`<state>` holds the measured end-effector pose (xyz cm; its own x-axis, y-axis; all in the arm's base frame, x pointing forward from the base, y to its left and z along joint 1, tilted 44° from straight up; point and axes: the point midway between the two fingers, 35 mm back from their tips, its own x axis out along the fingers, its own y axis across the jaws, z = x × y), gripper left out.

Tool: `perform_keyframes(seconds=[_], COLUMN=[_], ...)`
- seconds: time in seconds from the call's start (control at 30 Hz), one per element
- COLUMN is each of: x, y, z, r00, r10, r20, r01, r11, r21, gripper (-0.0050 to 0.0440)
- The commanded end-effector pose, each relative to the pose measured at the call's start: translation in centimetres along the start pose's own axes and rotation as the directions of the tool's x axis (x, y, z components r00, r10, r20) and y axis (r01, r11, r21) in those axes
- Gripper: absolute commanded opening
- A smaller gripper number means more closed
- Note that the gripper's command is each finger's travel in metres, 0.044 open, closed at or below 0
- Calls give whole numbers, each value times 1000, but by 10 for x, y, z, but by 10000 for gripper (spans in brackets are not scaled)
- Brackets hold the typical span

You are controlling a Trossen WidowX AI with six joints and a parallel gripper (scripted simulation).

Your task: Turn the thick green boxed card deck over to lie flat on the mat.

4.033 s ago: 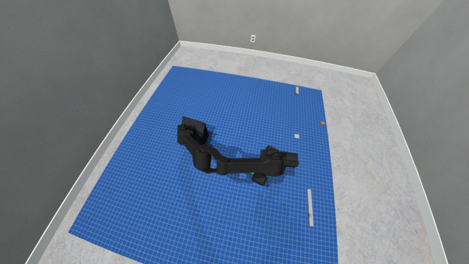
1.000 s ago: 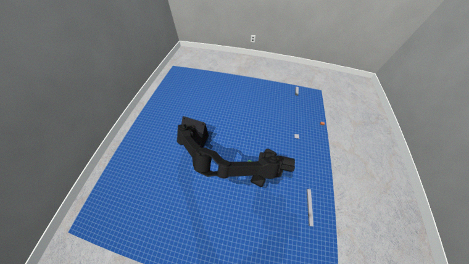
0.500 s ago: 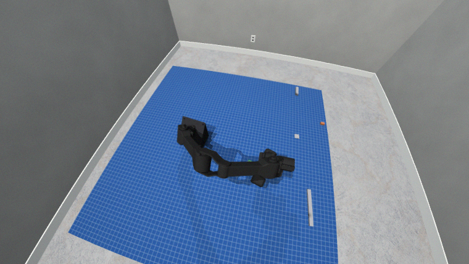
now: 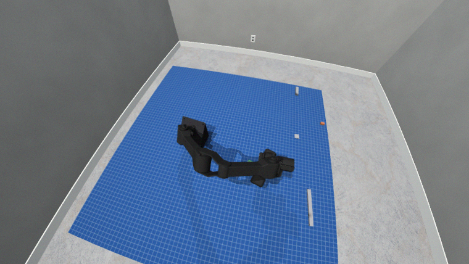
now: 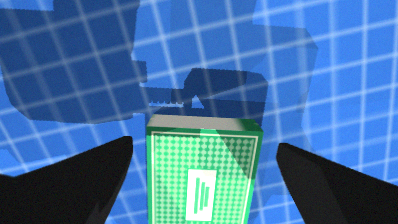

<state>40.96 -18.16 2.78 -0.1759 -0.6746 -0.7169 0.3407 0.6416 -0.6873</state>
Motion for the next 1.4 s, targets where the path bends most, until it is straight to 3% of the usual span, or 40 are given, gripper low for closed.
perform_keyframes(seconds=[0.0, 1.37], x=[0, 20], y=[-3, -3], z=[2, 3], r00=[1000, 1000], r10=[-2, -1], r20=[9, 14], r01=[2, 1], r11=[1000, 1000], r21=[5, 9], gripper=[384, 384])
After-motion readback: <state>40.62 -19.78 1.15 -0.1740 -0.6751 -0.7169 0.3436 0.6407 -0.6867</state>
